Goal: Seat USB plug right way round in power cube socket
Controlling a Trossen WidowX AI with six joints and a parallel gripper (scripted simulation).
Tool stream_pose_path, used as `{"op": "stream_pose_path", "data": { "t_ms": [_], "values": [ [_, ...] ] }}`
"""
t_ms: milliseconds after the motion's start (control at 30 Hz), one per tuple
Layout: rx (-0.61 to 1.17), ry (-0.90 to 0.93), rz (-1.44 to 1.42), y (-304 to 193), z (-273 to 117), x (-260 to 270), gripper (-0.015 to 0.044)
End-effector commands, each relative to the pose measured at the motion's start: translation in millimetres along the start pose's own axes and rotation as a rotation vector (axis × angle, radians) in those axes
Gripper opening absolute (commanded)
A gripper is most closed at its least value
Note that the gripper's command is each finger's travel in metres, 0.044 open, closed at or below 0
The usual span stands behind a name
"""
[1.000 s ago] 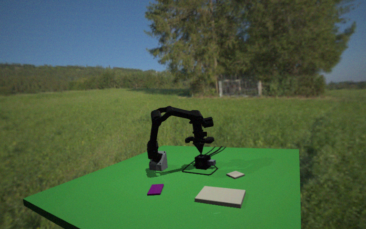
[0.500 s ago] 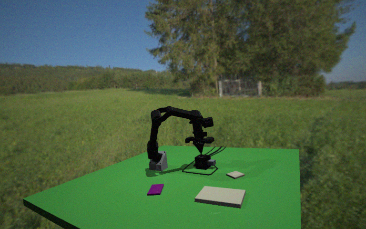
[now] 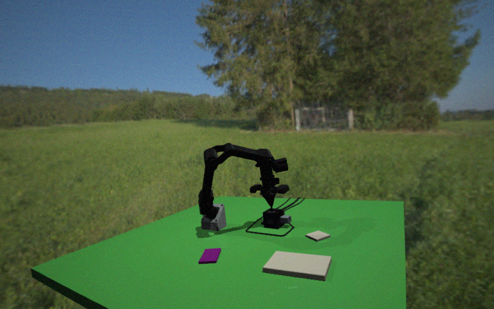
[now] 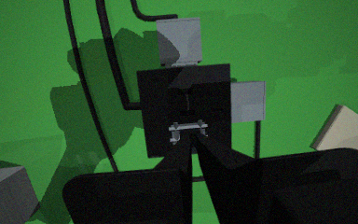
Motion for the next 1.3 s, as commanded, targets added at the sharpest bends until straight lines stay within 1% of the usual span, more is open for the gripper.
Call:
{"op": "stream_pose_path", "data": {
  "t_ms": [0,267,367,400,1000,1267],
  "values": [
    [0.006,0.002,-0.001,-1,2,-1,0.0000],
    [0.006,0.002,-0.001,-1,2,-1,0.0000],
    [-0.001,0.000,0.000,0,0,0,0.0079],
    [-0.001,0.000,0.000,0,0,0,0.0095],
    [0.000,-0.001,0.001,0,0,0,0.0095],
    [-0.001,-0.001,0.001,1,-8,0,0.0095]
  ]
}}
Point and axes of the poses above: the point midway between the two fingers, 35 mm back from their tips, its own z axis out along the fingers, its own x axis across the jaws, y = z × x, the point moved 9 cm from there along -z, back along the fingers, and after that the axes turned 2 degrees about z, right-handed, at the moved point
